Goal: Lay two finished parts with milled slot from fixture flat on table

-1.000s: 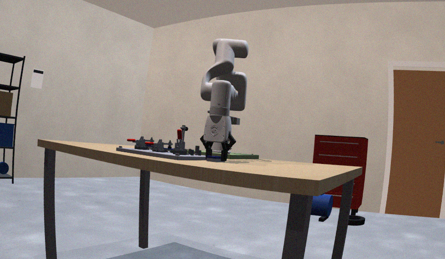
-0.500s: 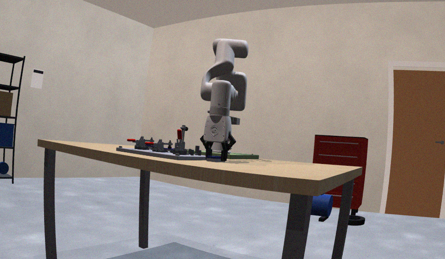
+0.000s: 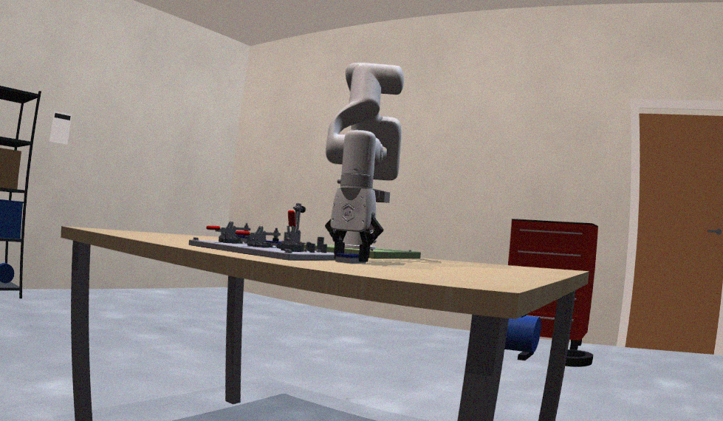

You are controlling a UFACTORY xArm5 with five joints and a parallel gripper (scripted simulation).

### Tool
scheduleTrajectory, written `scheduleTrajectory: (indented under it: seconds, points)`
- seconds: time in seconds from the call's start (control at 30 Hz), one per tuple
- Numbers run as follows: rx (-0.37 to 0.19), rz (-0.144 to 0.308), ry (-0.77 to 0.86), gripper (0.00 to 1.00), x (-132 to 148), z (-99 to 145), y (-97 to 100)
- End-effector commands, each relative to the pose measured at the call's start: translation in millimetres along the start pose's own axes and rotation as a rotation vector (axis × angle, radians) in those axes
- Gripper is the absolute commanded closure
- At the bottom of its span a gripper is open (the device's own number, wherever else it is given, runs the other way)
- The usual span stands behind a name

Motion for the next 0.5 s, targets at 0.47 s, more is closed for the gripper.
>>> scheduleTrajectory:
  seconds: [0.47]
  points:
    - [-0.004, 0.002, 0.000, 0.31, 0.8, 1.2, 30.0]
Point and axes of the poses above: the point where the finger pads meet when closed, its own y axis back along the fingers, its own x axis across the jaws, z = x × y, the point moved 2 cm from there along y, back along the fingers, and after that the axes turned 2 degrees about y, right-handed, at the moved point
